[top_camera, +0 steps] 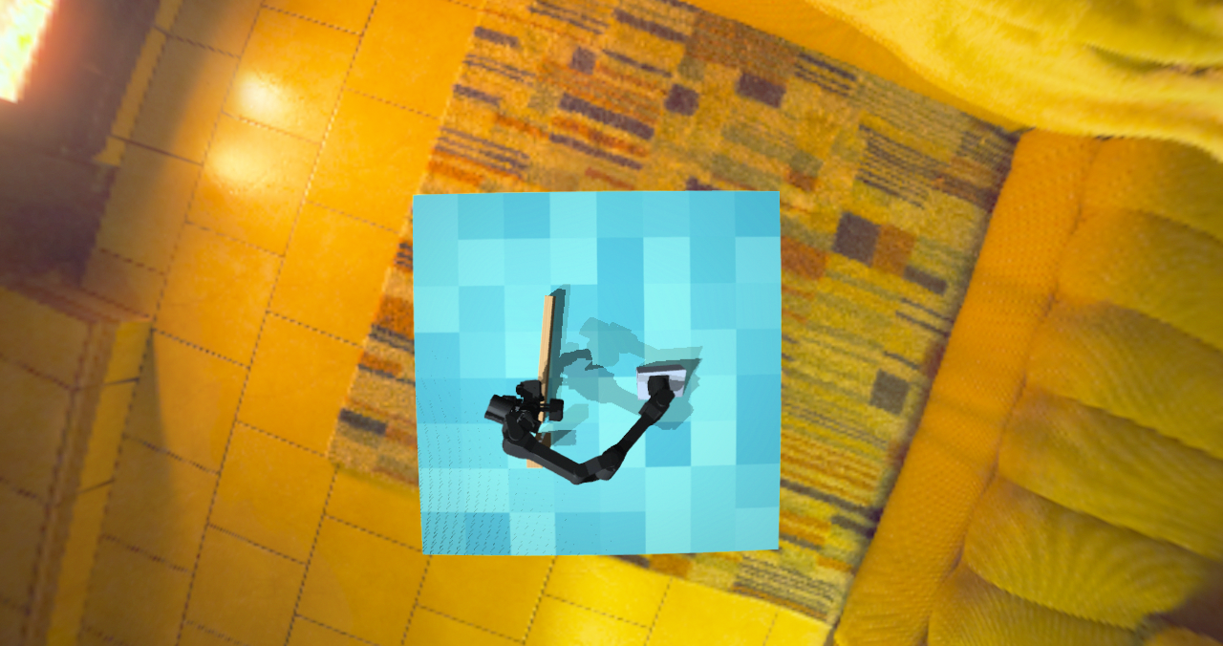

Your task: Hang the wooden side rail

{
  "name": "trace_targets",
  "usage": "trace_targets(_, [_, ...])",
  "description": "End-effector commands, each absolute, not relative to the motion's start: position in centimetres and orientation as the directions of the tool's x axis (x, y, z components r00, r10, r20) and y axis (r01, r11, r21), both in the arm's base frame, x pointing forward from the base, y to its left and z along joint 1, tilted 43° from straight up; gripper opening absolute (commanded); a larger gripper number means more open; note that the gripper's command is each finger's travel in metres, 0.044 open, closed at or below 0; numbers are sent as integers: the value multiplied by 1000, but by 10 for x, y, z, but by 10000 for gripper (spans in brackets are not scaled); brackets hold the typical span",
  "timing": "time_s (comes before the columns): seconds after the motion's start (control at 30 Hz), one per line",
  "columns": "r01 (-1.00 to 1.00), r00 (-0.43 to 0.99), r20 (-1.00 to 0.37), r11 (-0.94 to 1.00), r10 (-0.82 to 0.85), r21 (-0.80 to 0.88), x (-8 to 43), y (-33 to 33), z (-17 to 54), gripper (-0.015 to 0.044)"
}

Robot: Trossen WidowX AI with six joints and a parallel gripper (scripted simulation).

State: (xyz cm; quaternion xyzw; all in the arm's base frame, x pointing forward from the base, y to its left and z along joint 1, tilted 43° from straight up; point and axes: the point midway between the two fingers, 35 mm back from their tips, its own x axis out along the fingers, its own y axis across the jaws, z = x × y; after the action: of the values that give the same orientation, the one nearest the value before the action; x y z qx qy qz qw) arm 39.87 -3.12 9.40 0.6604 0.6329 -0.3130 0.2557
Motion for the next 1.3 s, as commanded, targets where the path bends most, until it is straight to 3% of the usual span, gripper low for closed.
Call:
trace_targets(0.0, [994, -11, -740, -71, 673, -80, 398, -30, 92, 440])
trace_targets(1.27, [994, -10, -738, -71, 674, -79, 399, 26, 31, 440])
